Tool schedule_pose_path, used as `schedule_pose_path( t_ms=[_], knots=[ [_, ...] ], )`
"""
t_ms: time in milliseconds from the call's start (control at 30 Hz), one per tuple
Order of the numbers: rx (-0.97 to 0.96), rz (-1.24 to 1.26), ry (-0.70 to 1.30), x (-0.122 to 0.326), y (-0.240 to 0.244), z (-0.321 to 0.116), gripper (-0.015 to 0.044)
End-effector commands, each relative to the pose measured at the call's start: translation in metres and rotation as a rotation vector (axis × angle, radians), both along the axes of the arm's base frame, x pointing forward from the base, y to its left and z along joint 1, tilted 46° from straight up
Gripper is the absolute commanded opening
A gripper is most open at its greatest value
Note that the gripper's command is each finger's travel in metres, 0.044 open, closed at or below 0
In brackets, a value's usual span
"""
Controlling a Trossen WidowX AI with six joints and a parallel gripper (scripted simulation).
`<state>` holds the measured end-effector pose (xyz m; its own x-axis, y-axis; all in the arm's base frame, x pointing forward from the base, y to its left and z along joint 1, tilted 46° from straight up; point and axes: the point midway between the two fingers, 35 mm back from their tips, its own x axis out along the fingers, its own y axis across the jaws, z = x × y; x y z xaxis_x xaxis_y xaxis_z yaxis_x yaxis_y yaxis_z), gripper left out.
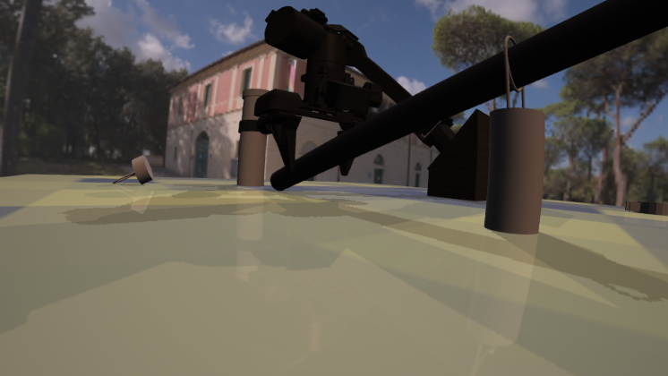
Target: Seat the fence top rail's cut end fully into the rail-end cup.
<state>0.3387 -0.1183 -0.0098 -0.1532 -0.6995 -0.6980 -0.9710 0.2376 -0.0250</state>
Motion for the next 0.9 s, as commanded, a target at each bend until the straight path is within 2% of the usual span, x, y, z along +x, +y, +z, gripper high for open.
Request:
schedule_pose_path(
  t_ms=[0, 267, 533, 700, 867],
  knots=[
    [-0.004, 0.003, 0.012, -0.0018, -0.0020, -0.0032, 0.0387],
    [-0.004, 0.003, 0.012, -0.0018, -0.0020, -0.0032, 0.0177],
    [-0.004, 0.003, 0.012, -0.0018, -0.0020, -0.0032, 0.0124],
    [-0.004, 0.003, 0.012, -0.0015, 0.0021, 0.0008, 0.0000],
    [-0.022, -0.003, 0.020, -0.0011, 0.0061, 0.0048, 0.0000]
  ],
)
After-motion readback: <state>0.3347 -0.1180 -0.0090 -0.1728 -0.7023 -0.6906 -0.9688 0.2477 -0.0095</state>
